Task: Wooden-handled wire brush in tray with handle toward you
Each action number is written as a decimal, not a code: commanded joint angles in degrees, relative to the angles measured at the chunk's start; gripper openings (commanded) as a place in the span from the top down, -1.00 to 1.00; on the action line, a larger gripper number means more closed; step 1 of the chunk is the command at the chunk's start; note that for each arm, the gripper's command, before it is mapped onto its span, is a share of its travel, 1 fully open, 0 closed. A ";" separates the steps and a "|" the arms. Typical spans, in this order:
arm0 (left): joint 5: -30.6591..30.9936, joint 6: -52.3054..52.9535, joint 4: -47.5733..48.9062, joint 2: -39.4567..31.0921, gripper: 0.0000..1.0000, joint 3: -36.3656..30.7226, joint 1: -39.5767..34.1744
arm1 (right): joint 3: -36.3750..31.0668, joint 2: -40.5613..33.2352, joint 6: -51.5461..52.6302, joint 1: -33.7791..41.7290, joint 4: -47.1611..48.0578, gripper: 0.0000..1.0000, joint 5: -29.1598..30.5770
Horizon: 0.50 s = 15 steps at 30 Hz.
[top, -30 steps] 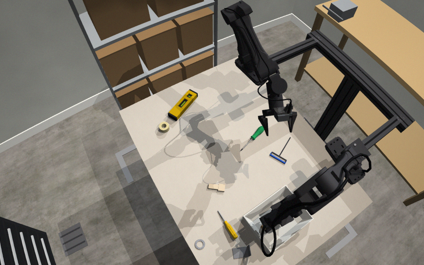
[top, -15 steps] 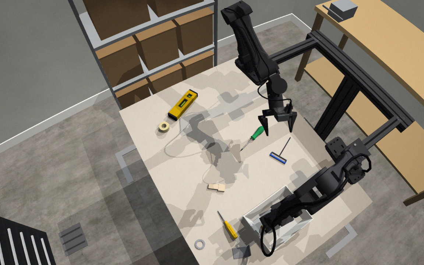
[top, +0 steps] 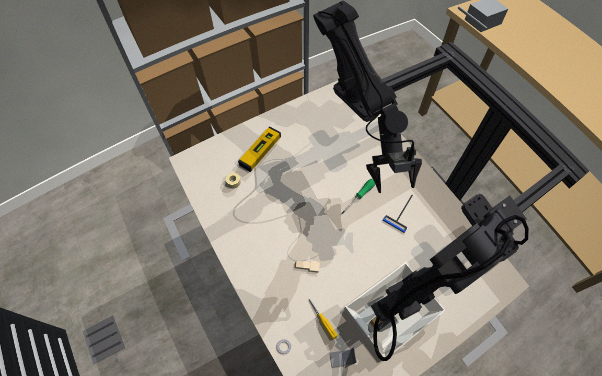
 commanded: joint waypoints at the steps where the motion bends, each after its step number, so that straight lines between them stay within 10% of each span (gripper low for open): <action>1: -0.69 -0.92 -2.79 -3.75 -0.30 -1.34 -1.19 | 0.21 -0.34 0.75 0.53 0.51 -1.00 0.55; 15: 0.39 -1.02 -7.40 -9.29 -0.30 -0.22 -0.97 | 0.21 -0.34 0.75 0.53 0.51 -1.00 0.55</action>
